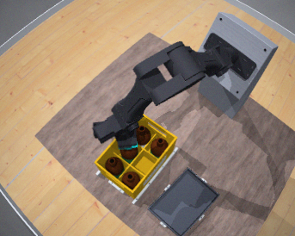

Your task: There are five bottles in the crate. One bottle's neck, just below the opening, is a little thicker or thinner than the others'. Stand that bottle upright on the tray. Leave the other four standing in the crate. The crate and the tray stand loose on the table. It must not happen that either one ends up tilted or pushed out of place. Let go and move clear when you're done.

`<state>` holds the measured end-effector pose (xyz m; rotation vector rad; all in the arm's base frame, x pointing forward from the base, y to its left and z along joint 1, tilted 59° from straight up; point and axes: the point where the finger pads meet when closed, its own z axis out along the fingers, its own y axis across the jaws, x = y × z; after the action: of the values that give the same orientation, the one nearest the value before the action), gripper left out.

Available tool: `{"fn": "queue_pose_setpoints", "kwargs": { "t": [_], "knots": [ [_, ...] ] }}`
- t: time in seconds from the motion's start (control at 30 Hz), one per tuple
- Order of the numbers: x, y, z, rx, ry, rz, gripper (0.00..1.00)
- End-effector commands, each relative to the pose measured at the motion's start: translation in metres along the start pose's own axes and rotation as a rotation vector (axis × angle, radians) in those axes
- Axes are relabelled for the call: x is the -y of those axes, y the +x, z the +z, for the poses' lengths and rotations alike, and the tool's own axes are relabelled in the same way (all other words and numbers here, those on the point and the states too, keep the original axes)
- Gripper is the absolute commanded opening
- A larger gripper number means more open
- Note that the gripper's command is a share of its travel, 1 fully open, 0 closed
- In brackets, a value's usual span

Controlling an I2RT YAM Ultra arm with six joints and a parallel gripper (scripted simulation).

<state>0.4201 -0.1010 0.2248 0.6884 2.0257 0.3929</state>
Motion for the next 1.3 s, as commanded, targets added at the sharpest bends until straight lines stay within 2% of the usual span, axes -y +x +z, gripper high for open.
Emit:
{"fn": "queue_pose_setpoints", "kwargs": {
  "t": [0.0,0.17,0.27,1.27],
  "knots": [
    [-0.0124,-0.0160,-0.0056,0.045,-0.022,-0.013,0.61],
    [-0.0055,-0.0111,-0.0012,0.017,-0.003,0.002,0.61],
    [-0.0098,-0.0142,-0.0064,0.028,-0.009,-0.003,0.61],
    [-0.0089,-0.0128,-0.0053,0.024,-0.007,-0.002,0.61]
  ]
}}
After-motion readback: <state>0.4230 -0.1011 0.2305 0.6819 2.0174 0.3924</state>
